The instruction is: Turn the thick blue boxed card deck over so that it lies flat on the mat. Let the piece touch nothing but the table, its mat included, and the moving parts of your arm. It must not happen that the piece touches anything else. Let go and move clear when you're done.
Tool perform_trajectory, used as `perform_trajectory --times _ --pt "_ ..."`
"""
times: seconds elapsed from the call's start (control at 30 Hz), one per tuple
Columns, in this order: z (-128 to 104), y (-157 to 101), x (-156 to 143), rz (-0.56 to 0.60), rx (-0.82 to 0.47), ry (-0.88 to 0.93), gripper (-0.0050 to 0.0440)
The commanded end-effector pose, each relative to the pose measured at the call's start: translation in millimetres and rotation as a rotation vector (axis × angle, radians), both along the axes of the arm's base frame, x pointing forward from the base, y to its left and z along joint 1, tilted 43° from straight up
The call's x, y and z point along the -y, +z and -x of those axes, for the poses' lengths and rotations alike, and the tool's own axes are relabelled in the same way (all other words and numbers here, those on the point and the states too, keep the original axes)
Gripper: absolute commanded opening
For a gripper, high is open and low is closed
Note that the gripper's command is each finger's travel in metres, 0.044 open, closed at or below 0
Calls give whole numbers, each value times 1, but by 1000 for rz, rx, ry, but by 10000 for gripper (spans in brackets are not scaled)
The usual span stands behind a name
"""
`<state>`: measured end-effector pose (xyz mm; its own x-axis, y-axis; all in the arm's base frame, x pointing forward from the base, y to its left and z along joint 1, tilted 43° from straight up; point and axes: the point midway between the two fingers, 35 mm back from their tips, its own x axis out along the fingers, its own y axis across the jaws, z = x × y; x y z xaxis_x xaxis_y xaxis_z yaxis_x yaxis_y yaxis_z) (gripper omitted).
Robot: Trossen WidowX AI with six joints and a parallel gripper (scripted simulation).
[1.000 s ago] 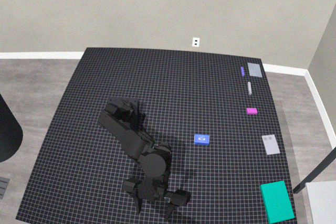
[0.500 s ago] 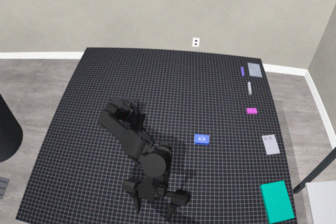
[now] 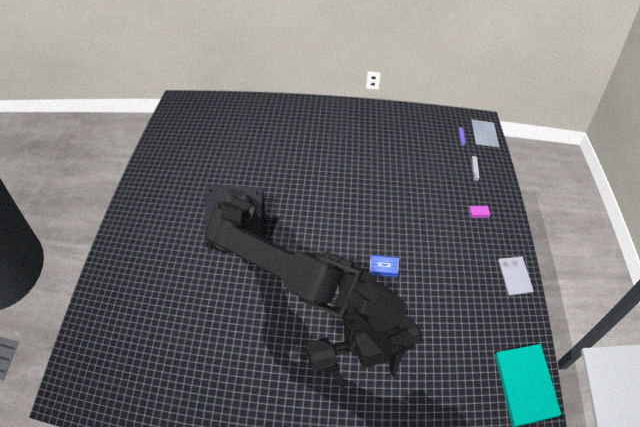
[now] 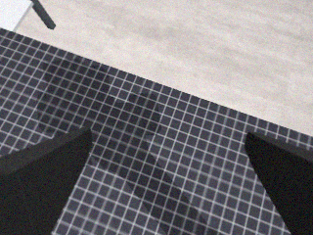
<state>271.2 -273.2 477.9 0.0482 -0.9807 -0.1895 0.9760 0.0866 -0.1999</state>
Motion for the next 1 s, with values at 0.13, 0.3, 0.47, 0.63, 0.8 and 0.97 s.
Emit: perform_trajectory --times 0.13,0.3,0.47,0.63,0.8,0.97 --pt "-68 -87 -15 -133 -226 135 440" --pt "-96 -147 -33 -241 -418 241 440" --pt "-109 -183 -45 -291 -513 285 440" --pt "-124 -261 -77 -383 -693 359 440" --pt "-119 -321 -108 -489 -913 429 440" --pt "-105 -380 -140 -564 -1075 466 440"
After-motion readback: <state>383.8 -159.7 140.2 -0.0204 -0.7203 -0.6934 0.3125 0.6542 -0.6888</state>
